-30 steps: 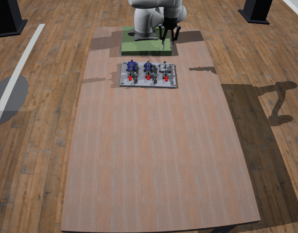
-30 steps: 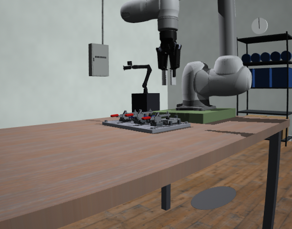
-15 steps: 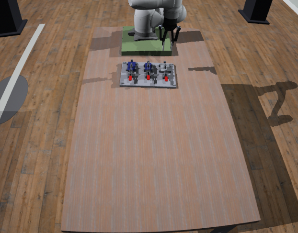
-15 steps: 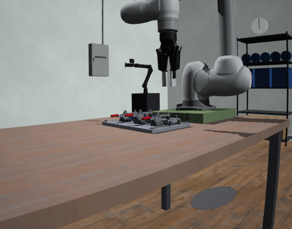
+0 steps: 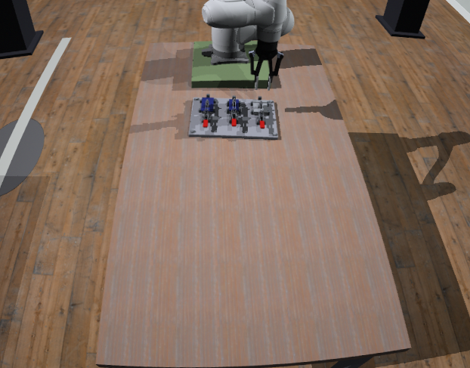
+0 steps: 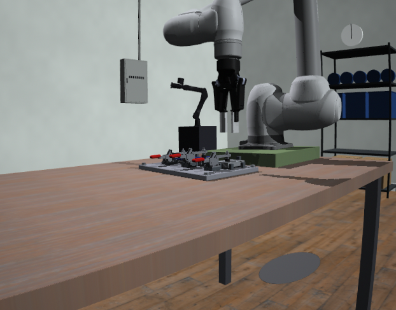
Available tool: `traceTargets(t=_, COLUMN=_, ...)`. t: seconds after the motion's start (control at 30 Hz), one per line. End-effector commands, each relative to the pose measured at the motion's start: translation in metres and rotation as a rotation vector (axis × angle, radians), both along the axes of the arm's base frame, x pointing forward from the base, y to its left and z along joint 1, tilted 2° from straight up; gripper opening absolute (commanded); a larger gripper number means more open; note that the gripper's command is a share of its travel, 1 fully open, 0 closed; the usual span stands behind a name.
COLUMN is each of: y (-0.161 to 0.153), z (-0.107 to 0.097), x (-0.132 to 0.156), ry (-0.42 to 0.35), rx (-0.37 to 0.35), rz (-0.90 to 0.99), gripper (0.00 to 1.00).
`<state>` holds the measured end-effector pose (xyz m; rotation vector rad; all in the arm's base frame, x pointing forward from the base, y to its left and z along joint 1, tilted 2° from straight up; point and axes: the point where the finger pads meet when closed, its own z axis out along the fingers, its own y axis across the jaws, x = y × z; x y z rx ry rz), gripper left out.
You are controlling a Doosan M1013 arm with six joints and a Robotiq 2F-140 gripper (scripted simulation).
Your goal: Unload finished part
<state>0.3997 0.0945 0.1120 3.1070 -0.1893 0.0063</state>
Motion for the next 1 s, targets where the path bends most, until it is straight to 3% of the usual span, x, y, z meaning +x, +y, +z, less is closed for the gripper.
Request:
traceTargets(t=0.0, y=0.0, z=-0.003, x=0.0, ry=0.0, rx=0.0, rz=0.0, gripper=0.28)
traceTargets(t=0.47, y=-0.002, z=-0.004, x=0.013, ry=0.0, rx=0.0, rz=0.0, gripper=0.28)
traceTargets(t=0.97, y=-0.013, z=-0.004, x=0.105, ry=0.0, rx=0.0, rz=0.0, gripper=0.28)
